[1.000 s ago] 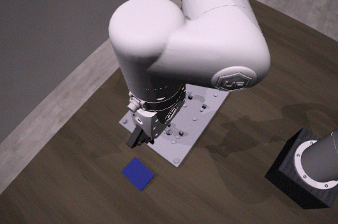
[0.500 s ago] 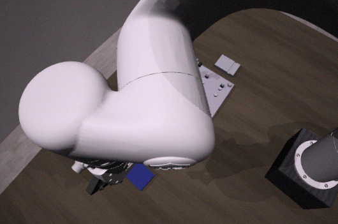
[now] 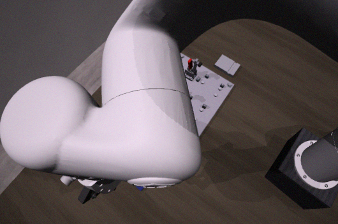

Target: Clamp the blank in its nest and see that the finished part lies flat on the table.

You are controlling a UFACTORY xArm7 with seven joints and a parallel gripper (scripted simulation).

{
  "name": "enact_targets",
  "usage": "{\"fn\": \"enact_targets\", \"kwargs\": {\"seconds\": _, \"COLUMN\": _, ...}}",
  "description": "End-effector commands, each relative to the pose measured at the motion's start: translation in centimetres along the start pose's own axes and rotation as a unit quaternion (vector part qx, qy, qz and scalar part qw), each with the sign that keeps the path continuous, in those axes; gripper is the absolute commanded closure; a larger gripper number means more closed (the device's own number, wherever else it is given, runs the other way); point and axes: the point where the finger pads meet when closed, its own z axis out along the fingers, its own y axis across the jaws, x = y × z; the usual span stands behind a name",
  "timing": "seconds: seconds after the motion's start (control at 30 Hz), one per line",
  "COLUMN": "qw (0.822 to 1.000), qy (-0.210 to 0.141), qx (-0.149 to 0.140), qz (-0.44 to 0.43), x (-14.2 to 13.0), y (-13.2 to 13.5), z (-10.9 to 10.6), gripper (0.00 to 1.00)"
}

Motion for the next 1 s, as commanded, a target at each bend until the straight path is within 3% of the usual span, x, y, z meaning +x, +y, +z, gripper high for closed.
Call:
{"fn": "enact_targets", "kwargs": {"seconds": 0.0, "qw": 1.0, "qy": 0.001, "qx": 0.002, "qz": 0.0, "x": 0.12, "y": -0.1, "z": -0.14, "gripper": 0.01}}
{"fn": "enact_targets", "kwargs": {"seconds": 0.97, "qw": 0.999, "qy": 0.001, "qx": 0.002, "qz": 0.039, "x": 0.18, "y": -0.16, "z": -0.14, "gripper": 0.01}}
